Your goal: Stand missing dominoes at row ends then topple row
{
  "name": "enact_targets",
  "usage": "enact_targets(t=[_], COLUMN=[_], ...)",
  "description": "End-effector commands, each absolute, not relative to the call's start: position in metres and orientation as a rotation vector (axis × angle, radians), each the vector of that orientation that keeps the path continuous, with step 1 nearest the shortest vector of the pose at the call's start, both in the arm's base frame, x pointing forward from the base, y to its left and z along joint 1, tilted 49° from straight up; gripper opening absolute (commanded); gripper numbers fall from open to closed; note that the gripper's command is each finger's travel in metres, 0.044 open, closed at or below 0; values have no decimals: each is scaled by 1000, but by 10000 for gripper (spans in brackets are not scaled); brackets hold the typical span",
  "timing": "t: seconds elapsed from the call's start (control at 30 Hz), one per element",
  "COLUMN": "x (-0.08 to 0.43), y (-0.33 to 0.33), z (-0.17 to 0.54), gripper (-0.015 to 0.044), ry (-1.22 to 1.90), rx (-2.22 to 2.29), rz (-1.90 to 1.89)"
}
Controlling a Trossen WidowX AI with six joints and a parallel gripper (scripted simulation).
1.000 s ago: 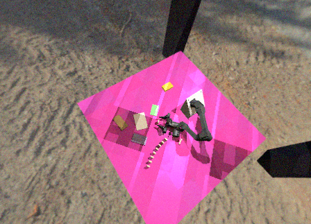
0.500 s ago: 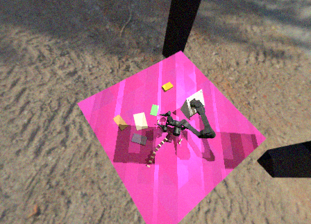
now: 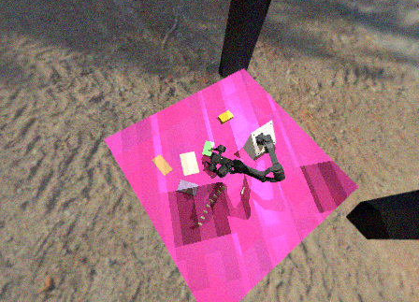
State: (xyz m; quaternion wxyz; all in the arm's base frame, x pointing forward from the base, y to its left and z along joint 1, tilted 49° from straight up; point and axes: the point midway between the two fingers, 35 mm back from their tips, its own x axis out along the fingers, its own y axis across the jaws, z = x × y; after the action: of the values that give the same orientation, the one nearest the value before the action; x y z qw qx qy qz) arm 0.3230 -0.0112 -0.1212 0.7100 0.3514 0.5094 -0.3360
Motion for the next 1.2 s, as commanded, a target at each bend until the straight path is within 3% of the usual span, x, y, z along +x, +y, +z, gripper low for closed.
enact_targets(t=[0.0,0.2,0.87,1.17], x=[320,329,329,330], y=[-18,-24,-23,25], z=[-107,-64,-65,-108], gripper=[440,440,440,440], ry=[1629,1700,1700,1701], rx=[1041,1348,1348,1350], rz=[-378,-28,-28,-26])
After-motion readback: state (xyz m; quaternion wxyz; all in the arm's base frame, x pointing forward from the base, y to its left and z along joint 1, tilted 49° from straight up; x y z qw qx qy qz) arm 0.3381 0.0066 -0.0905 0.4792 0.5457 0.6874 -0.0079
